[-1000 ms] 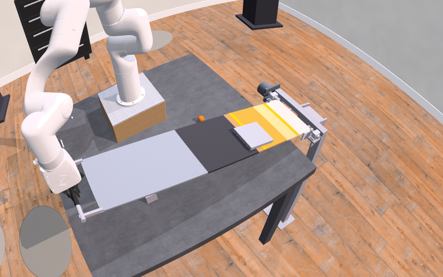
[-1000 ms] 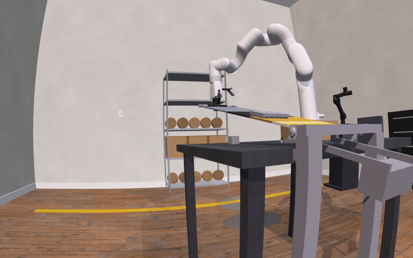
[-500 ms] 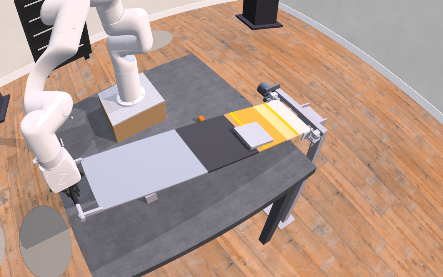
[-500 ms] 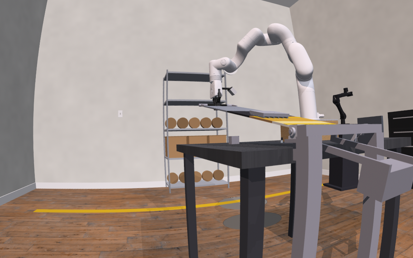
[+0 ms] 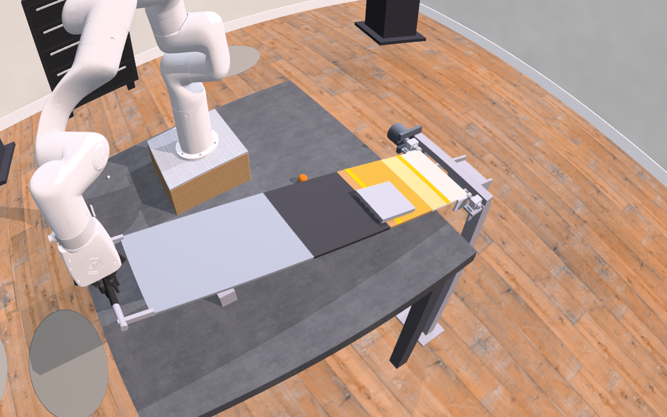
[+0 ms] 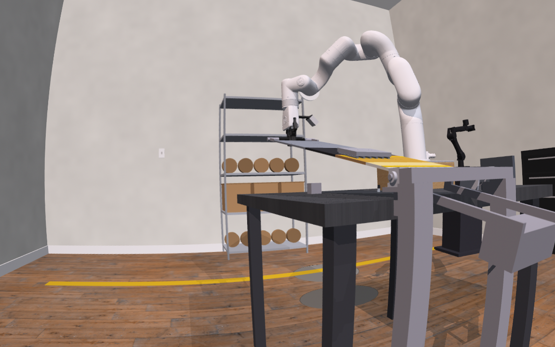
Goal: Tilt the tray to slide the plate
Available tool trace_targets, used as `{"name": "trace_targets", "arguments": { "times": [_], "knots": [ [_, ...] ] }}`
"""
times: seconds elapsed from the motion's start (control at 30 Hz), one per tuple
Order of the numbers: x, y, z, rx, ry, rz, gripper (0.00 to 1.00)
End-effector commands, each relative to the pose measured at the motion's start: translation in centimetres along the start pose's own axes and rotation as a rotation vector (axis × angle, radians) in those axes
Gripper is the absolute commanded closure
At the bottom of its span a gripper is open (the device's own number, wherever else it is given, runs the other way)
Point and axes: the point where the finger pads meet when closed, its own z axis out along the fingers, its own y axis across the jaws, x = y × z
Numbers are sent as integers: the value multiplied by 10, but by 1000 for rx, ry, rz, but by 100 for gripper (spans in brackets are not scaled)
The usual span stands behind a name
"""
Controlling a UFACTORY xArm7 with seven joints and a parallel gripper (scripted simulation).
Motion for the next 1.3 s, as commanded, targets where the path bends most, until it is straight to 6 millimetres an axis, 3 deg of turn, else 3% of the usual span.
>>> {"name": "trace_targets", "arguments": {
  "times": [0.0,0.57,1.1,1.17,1.27],
  "knots": [
    [-2,-4,12,0,-1,-1,100],
    [-2,0,-4,0,-1,-1,100],
    [-2,0,-5,0,-1,-1,100],
    [-2,5,-26,0,-1,-1,100],
    [-2,19,-76,0,-1,-1,100]
  ]
}}
